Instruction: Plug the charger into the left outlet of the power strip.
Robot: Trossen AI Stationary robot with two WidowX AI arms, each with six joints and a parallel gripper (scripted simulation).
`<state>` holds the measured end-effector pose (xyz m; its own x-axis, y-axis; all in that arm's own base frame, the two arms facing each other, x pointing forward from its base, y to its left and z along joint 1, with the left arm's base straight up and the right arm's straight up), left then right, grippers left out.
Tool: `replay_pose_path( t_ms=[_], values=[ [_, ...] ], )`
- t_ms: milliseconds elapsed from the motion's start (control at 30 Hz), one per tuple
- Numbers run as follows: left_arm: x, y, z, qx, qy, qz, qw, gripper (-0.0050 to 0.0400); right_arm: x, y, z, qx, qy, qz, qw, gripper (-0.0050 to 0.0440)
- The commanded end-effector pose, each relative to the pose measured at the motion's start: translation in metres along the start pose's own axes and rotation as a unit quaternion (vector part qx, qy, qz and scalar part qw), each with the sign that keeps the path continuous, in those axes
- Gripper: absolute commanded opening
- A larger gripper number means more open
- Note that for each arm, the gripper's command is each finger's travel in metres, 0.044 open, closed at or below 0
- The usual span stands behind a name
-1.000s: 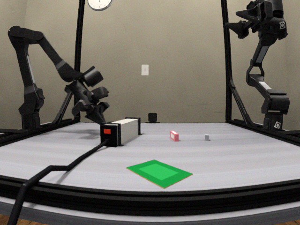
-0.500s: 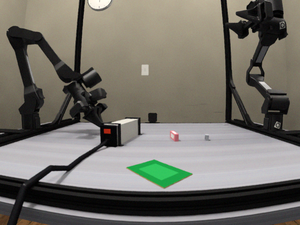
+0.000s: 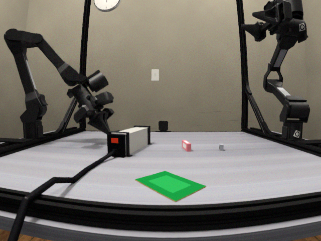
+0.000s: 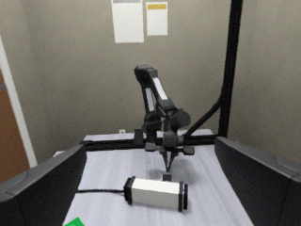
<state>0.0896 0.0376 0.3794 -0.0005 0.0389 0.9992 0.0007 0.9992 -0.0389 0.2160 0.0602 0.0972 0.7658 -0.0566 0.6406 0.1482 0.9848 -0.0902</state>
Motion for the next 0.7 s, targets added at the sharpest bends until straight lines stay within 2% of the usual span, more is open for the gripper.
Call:
replay_pose_path(
  t_ms=[0, 100, 167, 333, 367, 667],
  values=[
    [0.002, -0.001, 0.000, 0.000, -0.001, -0.003, 1.000, 0.0400, 0.018, 0.003, 0.021, 0.008, -0.020, -0.010, 1.000, -0.0050],
    [0.002, -0.001, 0.000, 0.000, -0.001, -0.003, 1.000, 0.0400, 0.022, 0.002, 0.032, 0.008, -0.020, -0.010, 1.000, -0.0050],
    [0.002, -0.001, 0.000, 0.000, -0.001, -0.003, 1.000, 0.0400, 0.022, 0.002, 0.032, 0.008, -0.020, -0.010, 1.000, -0.0050],
    [0.002, -0.001, 0.000, 0.000, -0.001, -0.003, 1.000, 0.0400, 0.027, -0.001, 0.052, 0.008, -0.020, -0.010, 1.000, -0.0050],
    [0.002, -0.001, 0.000, 0.000, -0.001, -0.003, 1.000, 0.0400, 0.020, 0.000, 0.035, 0.004, -0.008, -0.004, 1.000, 0.0024],
    [0.002, -0.001, 0.000, 0.000, -0.001, -0.003, 1.000, 0.0400, 0.030, 0.001, 0.031, 0.003, 0.022, 0.003, 1.000, 0.0240]
  ],
)
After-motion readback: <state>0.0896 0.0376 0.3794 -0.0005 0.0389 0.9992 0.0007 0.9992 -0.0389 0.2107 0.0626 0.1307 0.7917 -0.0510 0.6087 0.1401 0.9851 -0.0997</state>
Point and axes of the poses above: on each arm, the point midway between the two fingers, 35 mm back from their tips, its own z axis back along the fingers, its own y axis across the jaws, x = y × z, the point moved 7 cm from there along z, back along the fingers, and after that the axes turned 2 degrees about z, right-handed, at the moved point
